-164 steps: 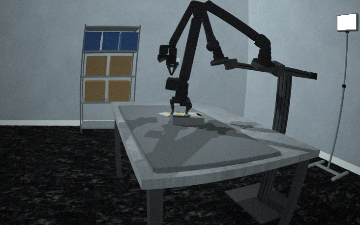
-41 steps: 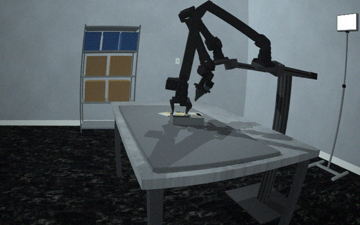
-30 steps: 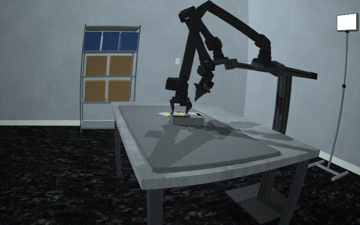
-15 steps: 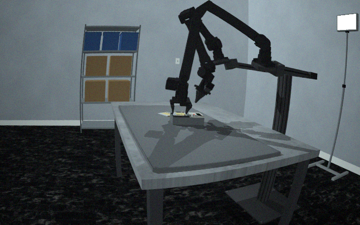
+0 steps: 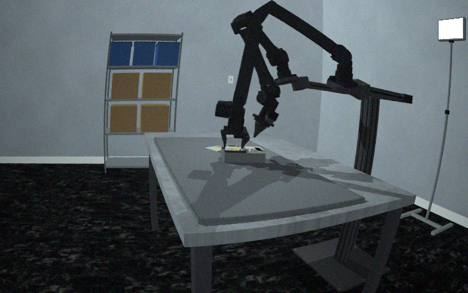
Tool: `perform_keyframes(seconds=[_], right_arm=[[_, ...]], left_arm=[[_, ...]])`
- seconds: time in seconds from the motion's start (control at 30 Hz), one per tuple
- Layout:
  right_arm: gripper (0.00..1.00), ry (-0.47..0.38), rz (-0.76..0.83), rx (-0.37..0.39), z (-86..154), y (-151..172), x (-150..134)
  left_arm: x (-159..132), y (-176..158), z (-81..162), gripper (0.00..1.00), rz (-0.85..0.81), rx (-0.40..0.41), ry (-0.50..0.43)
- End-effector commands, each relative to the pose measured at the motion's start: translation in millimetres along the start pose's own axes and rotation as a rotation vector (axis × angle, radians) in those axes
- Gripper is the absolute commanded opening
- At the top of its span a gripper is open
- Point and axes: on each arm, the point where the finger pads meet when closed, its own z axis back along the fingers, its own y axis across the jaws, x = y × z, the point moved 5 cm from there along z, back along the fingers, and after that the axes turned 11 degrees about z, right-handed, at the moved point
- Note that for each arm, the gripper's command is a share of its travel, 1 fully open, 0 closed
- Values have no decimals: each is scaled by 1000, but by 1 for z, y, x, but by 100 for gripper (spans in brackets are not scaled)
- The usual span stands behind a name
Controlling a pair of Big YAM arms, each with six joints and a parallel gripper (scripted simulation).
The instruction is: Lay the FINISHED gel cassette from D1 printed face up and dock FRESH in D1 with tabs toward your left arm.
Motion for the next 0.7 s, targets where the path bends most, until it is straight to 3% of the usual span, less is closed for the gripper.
perform_keyframes(seconds=[0.0, 0.67], right_arm=[[0, 4, 4, 3, -9, 5, -2], [0, 4, 4, 3, -30, 15, 0]], left_arm=[[3, 3, 3, 0, -3, 7, -4], [3, 3, 3, 0, -3, 7, -4]])
